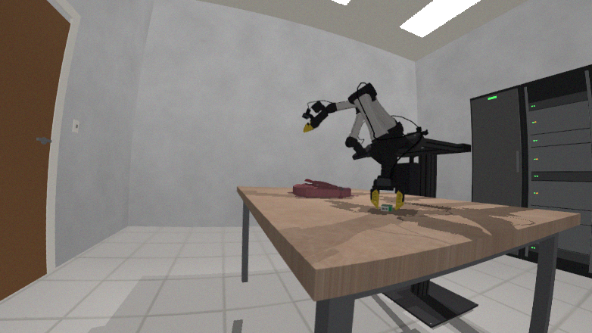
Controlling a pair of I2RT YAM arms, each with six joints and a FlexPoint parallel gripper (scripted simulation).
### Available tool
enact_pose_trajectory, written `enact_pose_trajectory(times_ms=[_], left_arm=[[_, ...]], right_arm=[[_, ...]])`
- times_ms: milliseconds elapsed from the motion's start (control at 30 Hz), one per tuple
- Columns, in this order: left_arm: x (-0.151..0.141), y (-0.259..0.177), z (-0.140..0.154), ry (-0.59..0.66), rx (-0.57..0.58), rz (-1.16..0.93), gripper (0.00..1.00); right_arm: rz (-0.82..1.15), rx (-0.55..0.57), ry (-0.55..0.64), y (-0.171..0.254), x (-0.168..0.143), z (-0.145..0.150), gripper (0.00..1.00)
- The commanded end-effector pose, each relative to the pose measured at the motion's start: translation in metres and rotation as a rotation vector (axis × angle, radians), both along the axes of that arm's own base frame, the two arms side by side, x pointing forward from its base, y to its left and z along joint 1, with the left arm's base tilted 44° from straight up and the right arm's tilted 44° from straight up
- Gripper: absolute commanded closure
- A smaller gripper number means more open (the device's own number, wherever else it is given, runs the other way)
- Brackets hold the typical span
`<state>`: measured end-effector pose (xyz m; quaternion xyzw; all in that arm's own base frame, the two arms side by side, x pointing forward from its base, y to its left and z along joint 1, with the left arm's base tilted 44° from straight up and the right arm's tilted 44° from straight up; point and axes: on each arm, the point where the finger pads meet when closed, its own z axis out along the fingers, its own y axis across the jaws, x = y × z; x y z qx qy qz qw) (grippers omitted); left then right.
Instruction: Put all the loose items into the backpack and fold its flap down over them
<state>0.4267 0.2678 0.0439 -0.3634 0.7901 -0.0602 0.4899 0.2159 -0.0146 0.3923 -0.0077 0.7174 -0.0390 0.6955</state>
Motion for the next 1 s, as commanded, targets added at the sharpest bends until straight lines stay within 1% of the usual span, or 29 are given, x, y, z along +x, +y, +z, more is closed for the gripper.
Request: enact_pose_trajectory(times_ms=[0, 600, 633, 700, 733, 967], left_arm=[[0.005, 0.016, 0.006, -0.026, 0.022, 0.036, 0.37], [0.006, 0.019, 0.008, -0.024, 0.024, 0.036, 0.37], [0.001, 0.003, 0.008, -0.034, 0.027, 0.022, 0.37], [0.001, 0.003, 0.007, -0.032, 0.026, 0.021, 0.37], [0.0, 0.006, 0.008, -0.029, 0.026, 0.018, 0.45], [0.001, 0.006, 0.008, -0.029, 0.026, 0.019, 0.45]], right_arm=[[0.003, -0.003, -0.017, 0.001, -0.003, 0.005, 0.1], [0.003, -0.003, -0.017, 0.001, -0.003, 0.005, 0.1], [0.003, -0.003, -0.017, 0.001, -0.003, 0.005, 0.1], [0.003, -0.003, -0.017, 0.001, -0.003, 0.005, 0.1], [0.003, -0.003, -0.017, 0.001, -0.003, 0.005, 0.1], [0.003, -0.003, -0.017, 0.001, -0.003, 0.005, 0.1]])
